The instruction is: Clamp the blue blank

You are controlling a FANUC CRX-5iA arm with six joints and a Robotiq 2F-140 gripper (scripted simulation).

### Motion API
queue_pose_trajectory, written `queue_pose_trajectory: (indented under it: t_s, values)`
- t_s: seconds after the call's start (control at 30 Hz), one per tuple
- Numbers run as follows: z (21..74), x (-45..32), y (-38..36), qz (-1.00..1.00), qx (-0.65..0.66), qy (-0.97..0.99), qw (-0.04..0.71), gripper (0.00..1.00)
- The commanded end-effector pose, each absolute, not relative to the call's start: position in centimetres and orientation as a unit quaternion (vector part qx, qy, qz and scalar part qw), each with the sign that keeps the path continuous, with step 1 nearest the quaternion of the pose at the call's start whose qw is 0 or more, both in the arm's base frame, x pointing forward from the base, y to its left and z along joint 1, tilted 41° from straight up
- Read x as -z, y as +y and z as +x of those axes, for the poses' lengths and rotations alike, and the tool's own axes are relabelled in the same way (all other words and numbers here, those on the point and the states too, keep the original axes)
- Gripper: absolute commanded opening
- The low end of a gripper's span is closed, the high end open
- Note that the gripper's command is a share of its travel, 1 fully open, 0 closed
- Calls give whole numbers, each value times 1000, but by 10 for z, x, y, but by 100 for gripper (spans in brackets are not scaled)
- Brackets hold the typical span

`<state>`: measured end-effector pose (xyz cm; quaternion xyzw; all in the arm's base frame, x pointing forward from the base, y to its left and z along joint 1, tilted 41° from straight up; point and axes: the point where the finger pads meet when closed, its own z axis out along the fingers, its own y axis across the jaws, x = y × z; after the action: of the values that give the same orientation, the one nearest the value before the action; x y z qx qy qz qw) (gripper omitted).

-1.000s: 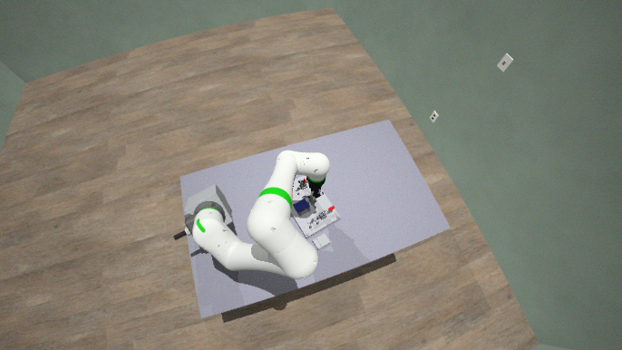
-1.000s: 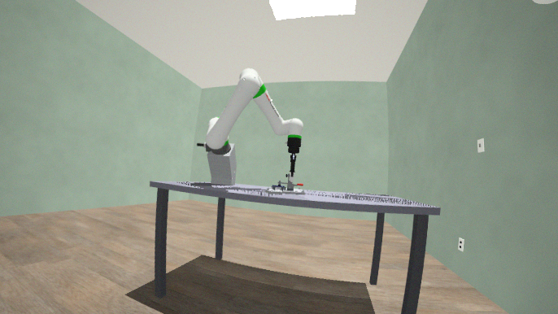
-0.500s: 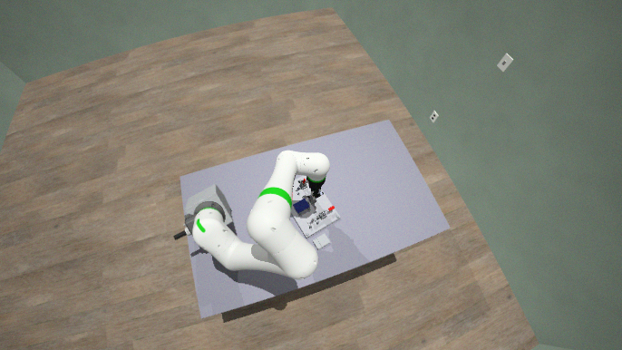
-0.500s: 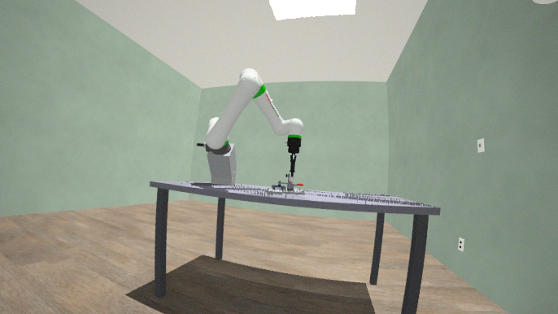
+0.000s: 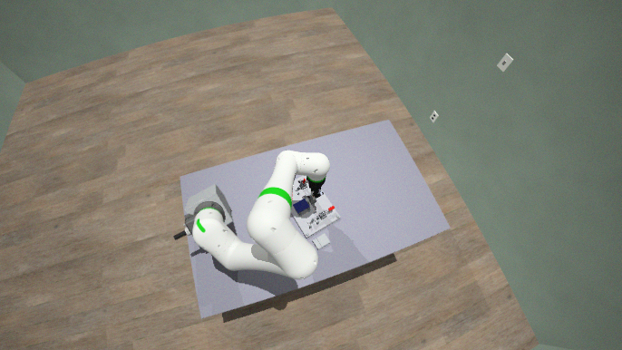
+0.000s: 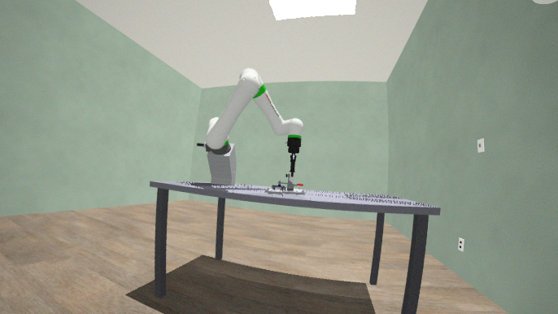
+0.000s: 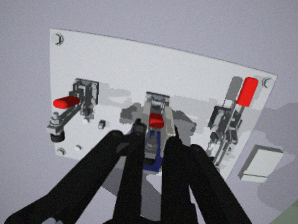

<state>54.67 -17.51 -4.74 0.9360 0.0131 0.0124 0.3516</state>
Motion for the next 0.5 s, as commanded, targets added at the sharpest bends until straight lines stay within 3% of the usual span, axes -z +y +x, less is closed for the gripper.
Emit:
queue_pose_trajectory:
  t_s: [0.0, 0.47]
  values:
    - [547, 47, -175, 936, -13, 13, 351, 0]
    - [549, 47, -175, 936, -13, 13, 351, 0]
